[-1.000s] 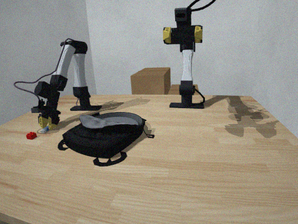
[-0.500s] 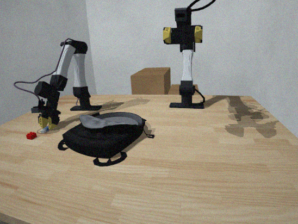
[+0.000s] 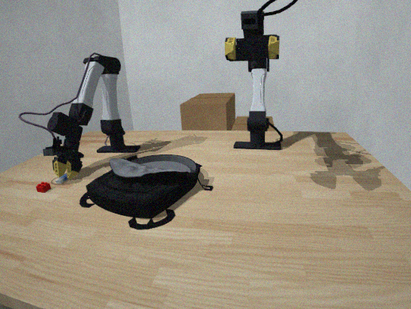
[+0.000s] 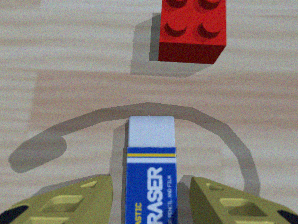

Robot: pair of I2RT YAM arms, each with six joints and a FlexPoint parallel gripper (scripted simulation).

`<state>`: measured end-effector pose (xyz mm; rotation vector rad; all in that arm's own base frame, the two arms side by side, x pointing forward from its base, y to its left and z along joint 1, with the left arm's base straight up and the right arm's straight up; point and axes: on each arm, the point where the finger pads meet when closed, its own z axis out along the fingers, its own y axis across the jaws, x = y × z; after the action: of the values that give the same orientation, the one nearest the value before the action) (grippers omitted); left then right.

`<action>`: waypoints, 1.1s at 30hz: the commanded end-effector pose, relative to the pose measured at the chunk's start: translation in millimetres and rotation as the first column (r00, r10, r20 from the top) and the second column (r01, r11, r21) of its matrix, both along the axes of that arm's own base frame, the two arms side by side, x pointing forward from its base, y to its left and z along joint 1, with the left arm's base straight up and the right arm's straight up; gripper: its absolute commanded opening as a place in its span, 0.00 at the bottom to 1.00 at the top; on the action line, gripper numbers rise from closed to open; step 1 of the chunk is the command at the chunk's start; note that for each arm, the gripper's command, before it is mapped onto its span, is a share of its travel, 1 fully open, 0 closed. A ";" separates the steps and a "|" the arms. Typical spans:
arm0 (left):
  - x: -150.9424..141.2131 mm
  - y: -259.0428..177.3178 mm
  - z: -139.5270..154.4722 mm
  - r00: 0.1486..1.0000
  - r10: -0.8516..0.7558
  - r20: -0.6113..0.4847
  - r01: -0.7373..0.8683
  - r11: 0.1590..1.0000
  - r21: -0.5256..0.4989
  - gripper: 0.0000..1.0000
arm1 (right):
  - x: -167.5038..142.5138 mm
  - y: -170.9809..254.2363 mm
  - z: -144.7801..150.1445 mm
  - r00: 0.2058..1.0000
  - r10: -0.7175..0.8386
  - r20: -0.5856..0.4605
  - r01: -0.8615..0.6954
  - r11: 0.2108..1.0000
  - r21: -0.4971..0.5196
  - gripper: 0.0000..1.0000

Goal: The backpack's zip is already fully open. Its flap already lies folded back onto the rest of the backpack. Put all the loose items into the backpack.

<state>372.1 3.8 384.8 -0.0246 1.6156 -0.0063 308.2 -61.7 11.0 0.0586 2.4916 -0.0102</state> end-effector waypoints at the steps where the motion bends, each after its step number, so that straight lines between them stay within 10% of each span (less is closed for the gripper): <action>1: -1.4 -0.2 15.8 0.999 -0.007 0.044 0.007 1.000 0.003 0.90 | 15.8 2.7 6.1 0.998 0.030 0.060 -0.030 1.000 -0.009 0.42; 18: -1.4 -0.2 15.8 0.999 -0.007 0.044 0.007 1.000 0.003 0.90 | 17.1 -0.9 8.8 0.998 0.014 0.061 -0.013 1.000 -0.013 0.16; 33: -1.4 -0.2 15.8 0.999 -0.007 0.044 0.007 1.000 0.003 0.90 | 18.7 -1.0 9.0 0.998 0.014 0.062 -0.013 1.000 -0.013 0.16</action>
<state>372.1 3.8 384.8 -0.0246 1.6156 -0.0064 317.6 -62.1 11.8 0.0461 2.4611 -0.0131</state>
